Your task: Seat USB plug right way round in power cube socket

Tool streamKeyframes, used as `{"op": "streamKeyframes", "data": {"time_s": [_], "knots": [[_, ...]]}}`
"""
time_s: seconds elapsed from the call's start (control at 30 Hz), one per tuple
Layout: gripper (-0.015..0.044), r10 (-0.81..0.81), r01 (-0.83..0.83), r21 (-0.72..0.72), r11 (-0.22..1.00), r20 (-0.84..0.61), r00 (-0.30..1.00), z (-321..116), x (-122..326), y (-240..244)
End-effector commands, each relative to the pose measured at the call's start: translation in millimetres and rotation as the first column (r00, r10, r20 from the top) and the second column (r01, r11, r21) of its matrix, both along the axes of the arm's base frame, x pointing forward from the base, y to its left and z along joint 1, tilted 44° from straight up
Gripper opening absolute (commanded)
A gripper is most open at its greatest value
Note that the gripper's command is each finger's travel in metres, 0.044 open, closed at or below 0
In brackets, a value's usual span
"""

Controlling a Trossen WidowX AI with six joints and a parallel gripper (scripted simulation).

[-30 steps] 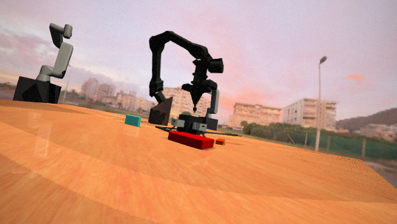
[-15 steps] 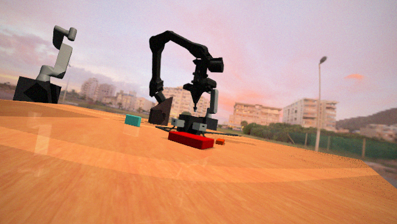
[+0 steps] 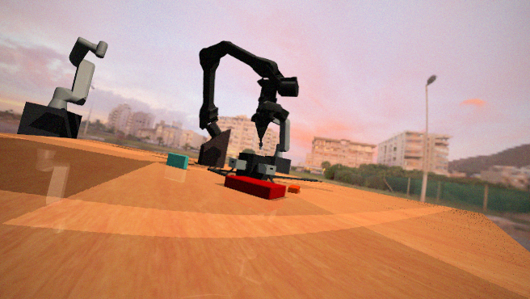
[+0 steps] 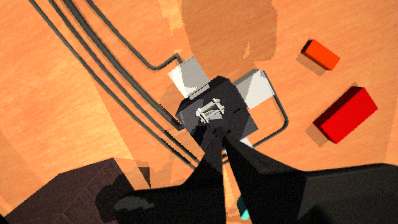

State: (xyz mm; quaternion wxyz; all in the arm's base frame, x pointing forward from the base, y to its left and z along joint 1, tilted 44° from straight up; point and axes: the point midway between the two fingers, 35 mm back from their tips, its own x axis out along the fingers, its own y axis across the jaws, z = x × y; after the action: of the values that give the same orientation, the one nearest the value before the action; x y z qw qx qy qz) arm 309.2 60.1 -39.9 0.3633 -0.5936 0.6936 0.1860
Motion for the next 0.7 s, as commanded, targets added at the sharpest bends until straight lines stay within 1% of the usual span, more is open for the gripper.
{"op": "streamKeyframes", "data": {"time_s": [0.0,0.33,0.67], "knots": [[0.0000,-0.066,0.066,-0.001,0.998,0.061,0.996,-0.2,-0.2,-0.4],[0.0000,-0.249,0.252,0.019,0.968,0.238,0.939,-0.2,-0.2,-0.4],[0.0000,-0.414,0.422,0.072,0.904,0.400,0.818,-0.2,-0.2,-0.4]]}}
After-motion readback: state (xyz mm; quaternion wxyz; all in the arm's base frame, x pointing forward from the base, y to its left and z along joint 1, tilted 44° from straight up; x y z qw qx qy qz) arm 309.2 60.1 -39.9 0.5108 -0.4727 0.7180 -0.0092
